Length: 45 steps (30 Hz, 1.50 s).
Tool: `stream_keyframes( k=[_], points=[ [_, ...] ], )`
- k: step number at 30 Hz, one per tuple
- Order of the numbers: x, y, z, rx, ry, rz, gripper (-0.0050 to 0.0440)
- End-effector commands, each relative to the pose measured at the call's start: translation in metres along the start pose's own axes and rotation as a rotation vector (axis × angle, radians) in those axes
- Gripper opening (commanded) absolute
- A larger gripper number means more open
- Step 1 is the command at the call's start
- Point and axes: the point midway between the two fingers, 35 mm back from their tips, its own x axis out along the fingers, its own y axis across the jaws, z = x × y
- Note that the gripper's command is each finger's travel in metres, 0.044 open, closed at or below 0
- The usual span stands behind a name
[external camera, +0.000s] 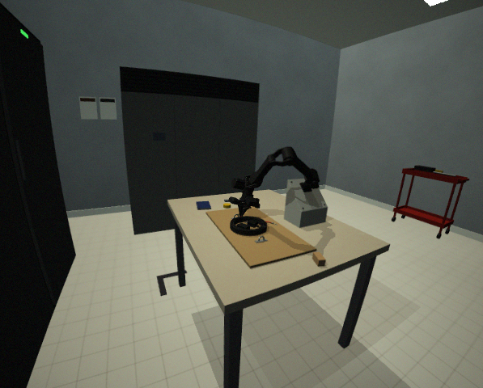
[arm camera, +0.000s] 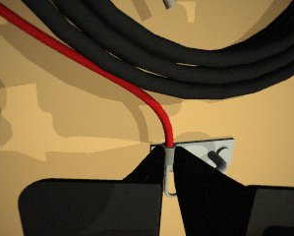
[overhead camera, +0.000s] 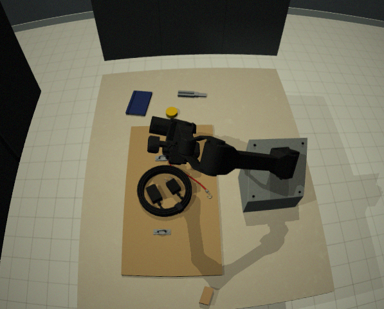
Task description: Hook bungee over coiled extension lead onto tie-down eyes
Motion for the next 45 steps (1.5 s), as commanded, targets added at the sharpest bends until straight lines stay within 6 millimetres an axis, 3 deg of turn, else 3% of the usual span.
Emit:
stream_keyframes(
  k=[1, 16, 45],
  points=[
    [-0.004, -0.008, 0.003, -0.013, 0.002, -0.015, -0.005],
    [-0.002, -0.015, 0.007, -0.015, 0.001, -0.015, -0.005],
    [-0.001, -0.011, 0.014, -0.01, -0.001, -0.008, -0.005]
  ],
)
